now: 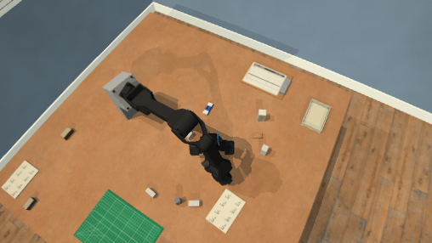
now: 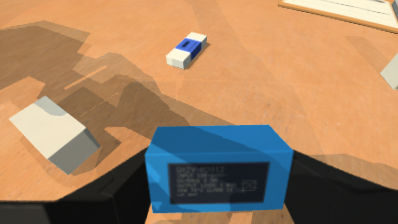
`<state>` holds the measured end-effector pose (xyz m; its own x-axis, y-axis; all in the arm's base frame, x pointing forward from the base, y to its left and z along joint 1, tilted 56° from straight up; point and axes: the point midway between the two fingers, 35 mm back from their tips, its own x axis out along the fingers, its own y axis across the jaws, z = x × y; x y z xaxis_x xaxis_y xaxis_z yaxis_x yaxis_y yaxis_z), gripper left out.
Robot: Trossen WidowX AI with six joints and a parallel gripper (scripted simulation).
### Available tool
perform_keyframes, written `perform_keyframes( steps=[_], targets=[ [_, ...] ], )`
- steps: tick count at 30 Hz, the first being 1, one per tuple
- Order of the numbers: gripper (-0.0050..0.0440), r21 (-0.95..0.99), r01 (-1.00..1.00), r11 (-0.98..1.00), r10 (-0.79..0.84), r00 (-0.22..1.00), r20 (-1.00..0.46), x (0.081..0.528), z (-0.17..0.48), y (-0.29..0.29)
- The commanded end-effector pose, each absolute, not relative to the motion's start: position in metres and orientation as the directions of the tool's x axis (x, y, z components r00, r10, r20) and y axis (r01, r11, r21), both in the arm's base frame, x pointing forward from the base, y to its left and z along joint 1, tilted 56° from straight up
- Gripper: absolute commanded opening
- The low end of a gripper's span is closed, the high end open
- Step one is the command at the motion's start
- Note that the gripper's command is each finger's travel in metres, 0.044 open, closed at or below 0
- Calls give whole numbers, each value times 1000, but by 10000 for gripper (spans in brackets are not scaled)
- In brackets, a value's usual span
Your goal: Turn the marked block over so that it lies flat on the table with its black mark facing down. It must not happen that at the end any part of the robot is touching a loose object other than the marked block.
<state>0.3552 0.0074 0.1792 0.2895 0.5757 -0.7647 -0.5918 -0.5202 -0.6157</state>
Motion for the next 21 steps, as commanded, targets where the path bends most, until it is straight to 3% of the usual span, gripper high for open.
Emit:
perform_keyframes(
  steps=[1, 21],
  targets=[
    [-50, -621, -585, -522, 578, 293, -762, 356, 182, 7],
    [-50, -611, -583, -536, 569, 284, -771, 365, 177, 5]
  ],
)
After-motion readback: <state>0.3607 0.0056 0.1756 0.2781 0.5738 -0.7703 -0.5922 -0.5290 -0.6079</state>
